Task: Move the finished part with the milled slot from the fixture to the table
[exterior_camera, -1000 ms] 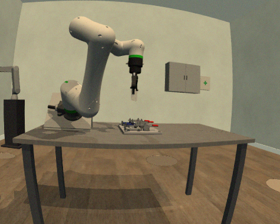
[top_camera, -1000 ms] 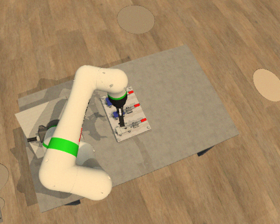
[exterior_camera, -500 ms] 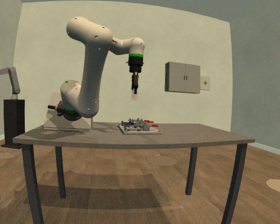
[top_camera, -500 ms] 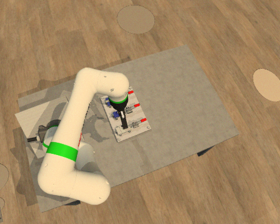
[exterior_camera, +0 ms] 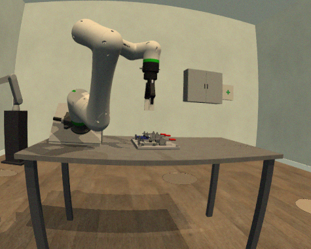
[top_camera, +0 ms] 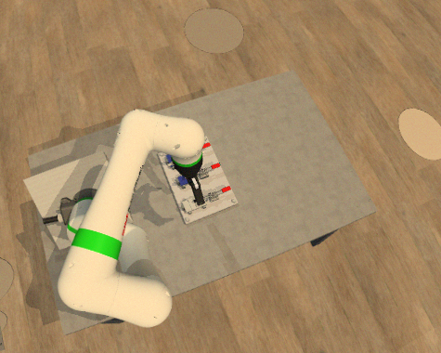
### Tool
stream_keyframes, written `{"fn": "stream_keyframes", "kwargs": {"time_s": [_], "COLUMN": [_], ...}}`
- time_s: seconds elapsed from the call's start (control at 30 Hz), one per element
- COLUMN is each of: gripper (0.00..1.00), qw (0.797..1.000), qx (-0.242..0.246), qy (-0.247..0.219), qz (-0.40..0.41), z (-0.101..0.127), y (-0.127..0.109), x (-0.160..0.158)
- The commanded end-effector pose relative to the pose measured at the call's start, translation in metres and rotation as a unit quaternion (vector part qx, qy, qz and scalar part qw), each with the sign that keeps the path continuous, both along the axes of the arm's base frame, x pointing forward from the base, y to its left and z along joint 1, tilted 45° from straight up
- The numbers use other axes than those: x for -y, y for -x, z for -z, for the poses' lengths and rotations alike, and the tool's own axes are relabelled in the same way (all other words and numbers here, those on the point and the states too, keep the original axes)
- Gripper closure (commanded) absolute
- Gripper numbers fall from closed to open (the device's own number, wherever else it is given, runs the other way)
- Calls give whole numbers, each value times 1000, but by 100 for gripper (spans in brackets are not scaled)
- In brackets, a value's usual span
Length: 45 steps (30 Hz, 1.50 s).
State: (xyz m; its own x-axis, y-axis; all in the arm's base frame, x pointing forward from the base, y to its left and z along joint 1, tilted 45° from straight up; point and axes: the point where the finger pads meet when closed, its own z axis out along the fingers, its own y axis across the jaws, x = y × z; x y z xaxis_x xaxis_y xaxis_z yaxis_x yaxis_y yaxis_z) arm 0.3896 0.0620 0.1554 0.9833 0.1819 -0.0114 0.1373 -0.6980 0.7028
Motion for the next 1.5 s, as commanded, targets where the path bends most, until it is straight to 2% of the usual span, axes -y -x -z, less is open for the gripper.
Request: {"fn": "stream_keyframes", "kwargs": {"time_s": [0.0,0.03,1.47], "gripper": [0,100,100], "qw": [1000,1000,1000], "qx": [0,0,0], "qy": [0,0,0], "qz": [0,0,0], "z": [0,0,0], "y": [0,0,0], "x": [0,0,0]}}
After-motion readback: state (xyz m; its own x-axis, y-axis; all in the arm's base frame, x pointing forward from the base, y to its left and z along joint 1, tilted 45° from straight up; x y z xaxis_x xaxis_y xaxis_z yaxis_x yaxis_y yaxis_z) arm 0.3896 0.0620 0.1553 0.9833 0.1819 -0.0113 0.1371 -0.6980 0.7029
